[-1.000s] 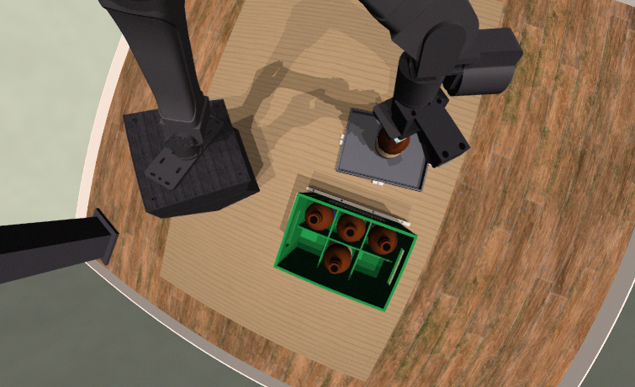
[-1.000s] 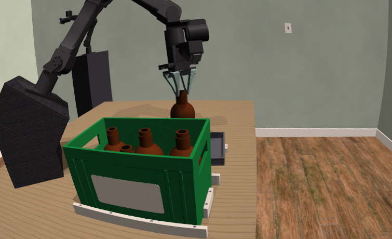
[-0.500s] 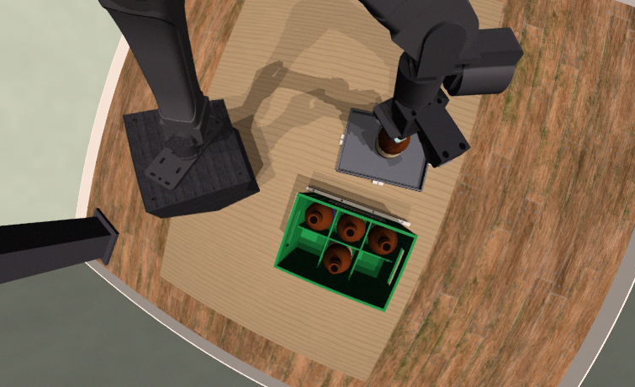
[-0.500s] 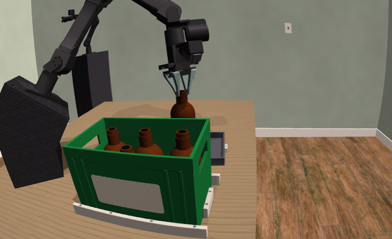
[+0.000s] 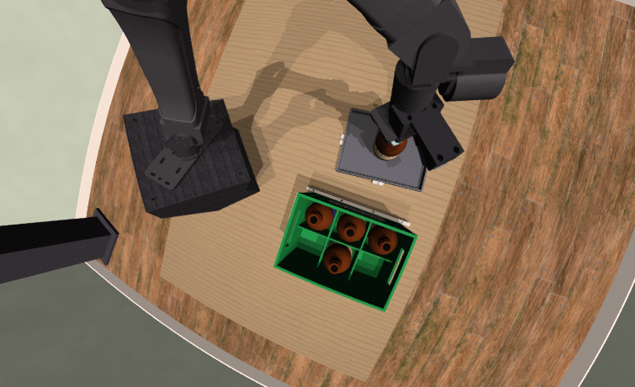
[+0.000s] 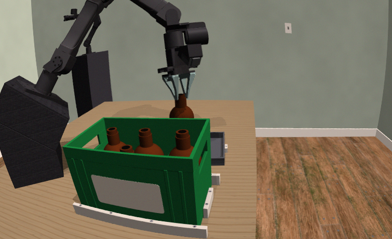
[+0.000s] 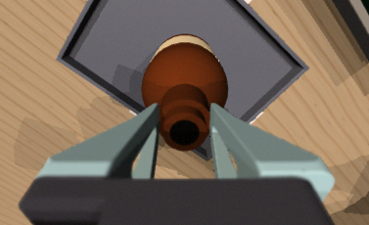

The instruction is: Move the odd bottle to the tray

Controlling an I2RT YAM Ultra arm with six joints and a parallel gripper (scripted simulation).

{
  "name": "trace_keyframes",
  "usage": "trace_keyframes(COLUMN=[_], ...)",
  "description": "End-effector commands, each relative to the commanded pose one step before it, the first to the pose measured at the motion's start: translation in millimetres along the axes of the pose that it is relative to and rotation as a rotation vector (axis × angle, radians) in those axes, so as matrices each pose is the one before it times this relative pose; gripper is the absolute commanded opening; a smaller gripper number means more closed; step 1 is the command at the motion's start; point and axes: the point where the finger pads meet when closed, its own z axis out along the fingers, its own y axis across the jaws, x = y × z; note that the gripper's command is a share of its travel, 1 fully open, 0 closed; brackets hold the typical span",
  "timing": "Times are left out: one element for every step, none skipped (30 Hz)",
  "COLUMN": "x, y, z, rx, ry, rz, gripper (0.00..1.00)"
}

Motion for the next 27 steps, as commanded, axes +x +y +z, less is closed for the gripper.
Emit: trace_keyframes(x=[-12.61, -1.6, 0.65, 0.8, 0.58, 0.38, 0.21, 0.08, 0.01, 0.0, 0.0, 0.0, 0.0, 0.0, 0.0, 0.0, 0.0, 0.0, 0.0, 0.0, 0.65, 0.0, 0.0, 0.0, 0.0, 0.0, 0.0], y=[7.96, 4.0, -2.13, -2.45, -1.77, -1.15, -0.63, -0.25, -0.04, 0.0, 0.0, 0.0, 0.0, 0.0, 0.0, 0.0, 0.0, 0.0, 0.0, 0.0, -1.49, 0.0, 0.0, 0.0, 0.0, 0.0, 0.0], z=[-12.22, -1.5, 1.96, 1.96, 1.42, 0.92, 0.5, 0.2, 0.03, 0.0, 0.0, 0.0, 0.0, 0.0, 0.0, 0.0, 0.0, 0.0, 0.0, 0.0, -0.02, 0.0, 0.0, 0.0, 0.0, 0.0, 0.0], rx=[-0.04105, -0.00958, 0.00586, 0.00652, 0.00472, 0.00307, 0.00167, 0.00066, 0.0001, 0.0, 0.0, 0.0, 0.0, 0.0, 0.0, 0.0, 0.0, 0.0, 0.0, 0.0, 0.00598, 0.0, 0.0, 0.0, 0.0, 0.0, 0.0], ry=[-0.04888, -0.00415, 0.00253, 0.00282, 0.00204, 0.00133, 0.00072, 0.00029, 0.00004, 0.0, 0.0, 0.0, 0.0, 0.0, 0.0, 0.0, 0.0, 0.0, 0.0, 0.0, 0.0026, 0.0, 0.0, 0.0, 0.0, 0.0, 0.0], rz=[0.00408, -0.00137, 0.00051, 0.00063, 0.00046, 0.0003, 0.00016, 0.00006, 0.00001, 0.0, 0.0, 0.0, 0.0, 0.0, 0.0, 0.0, 0.0, 0.0, 0.0, 0.0, 0.00071, 0.0, 0.0, 0.0, 0.0, 0.0, 0.0], gripper=[0.0, 0.0, 0.0, 0.0, 0.0, 0.0, 0.0, 0.0, 0.0, 0.0, 0.0, 0.0, 0.0, 0.0, 0.0, 0.0, 0.0, 0.0, 0.0, 0.0, 0.0, 0.0, 0.0, 0.0, 0.0, 0.0, 0.0])
